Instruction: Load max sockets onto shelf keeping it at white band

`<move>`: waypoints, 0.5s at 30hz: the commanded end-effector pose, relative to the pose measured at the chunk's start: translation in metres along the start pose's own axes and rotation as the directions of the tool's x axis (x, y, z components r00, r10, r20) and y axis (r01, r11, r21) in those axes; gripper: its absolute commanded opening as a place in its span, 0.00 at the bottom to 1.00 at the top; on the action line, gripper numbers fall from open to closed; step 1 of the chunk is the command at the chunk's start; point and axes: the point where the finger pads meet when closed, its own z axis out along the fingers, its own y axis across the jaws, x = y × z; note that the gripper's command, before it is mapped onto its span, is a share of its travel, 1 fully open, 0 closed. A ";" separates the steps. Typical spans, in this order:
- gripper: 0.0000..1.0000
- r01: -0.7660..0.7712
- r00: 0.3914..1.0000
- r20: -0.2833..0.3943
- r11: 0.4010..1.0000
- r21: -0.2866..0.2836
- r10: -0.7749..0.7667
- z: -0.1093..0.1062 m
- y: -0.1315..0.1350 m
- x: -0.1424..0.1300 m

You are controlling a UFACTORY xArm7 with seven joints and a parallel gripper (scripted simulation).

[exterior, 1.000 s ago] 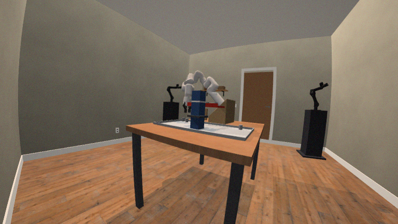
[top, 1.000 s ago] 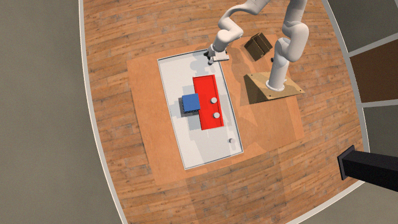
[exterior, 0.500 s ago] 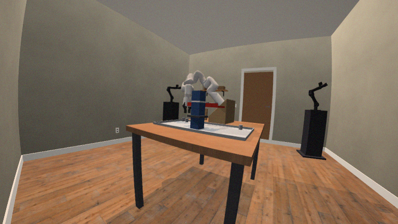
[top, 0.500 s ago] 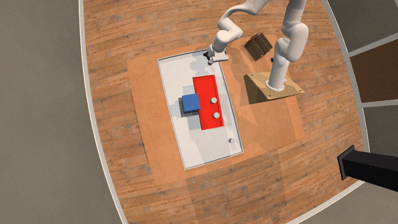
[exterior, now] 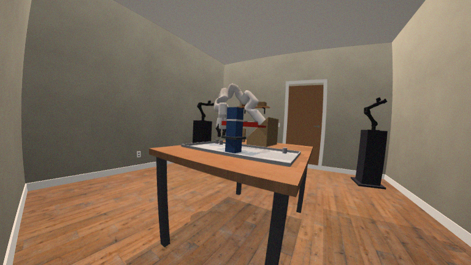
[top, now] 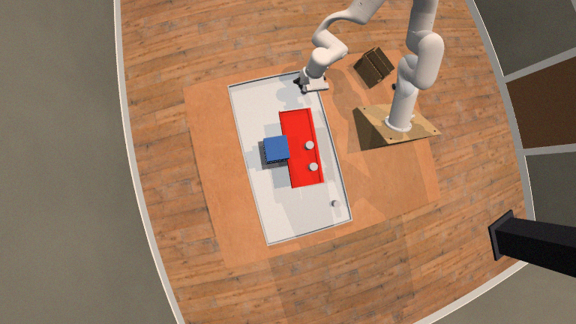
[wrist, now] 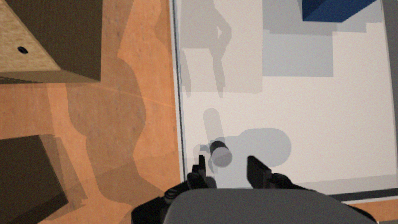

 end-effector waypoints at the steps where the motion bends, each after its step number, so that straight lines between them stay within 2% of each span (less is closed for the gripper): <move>1: 0.61 0.000 1.000 0.000 1.000 -0.005 0.000 0.000 0.002 0.000; 10: 0.61 0.000 1.000 0.000 1.000 -0.005 0.000 0.007 0.002 0.000; 15: 0.61 0.000 1.000 0.000 1.000 -0.005 0.000 0.021 0.002 0.000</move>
